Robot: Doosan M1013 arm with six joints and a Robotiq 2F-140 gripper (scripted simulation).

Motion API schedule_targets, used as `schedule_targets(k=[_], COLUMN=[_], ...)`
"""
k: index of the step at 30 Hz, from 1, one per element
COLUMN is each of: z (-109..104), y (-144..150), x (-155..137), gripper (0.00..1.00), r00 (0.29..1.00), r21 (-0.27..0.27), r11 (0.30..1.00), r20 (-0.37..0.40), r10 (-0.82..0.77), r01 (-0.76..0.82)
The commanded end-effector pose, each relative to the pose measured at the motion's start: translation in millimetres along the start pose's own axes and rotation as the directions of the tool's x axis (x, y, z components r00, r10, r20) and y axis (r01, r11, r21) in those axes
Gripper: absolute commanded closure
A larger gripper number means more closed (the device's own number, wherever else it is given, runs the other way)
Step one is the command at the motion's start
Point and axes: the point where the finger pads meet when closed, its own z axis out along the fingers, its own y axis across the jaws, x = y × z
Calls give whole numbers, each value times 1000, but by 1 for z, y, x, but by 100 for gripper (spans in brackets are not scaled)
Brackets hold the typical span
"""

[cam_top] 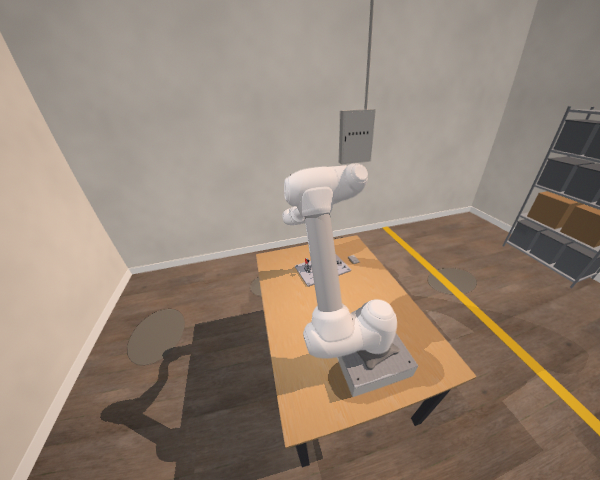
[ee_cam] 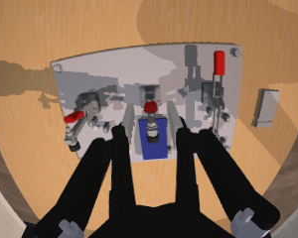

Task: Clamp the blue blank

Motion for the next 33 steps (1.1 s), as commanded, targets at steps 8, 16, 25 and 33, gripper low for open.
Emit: schedule_targets(k=[8, 16, 25, 33], z=[5, 5, 25, 33], y=[0, 0, 0, 0], x=[0, 0, 0, 0], gripper=[72, 72, 72, 72], r00=[1000, 1000, 1000, 1000], r21=[0, 0, 0, 0], r11=[1000, 1000, 1000, 1000], r20=[0, 0, 0, 0], r10=[0, 0, 0, 0], r01=[0, 0, 0, 0])
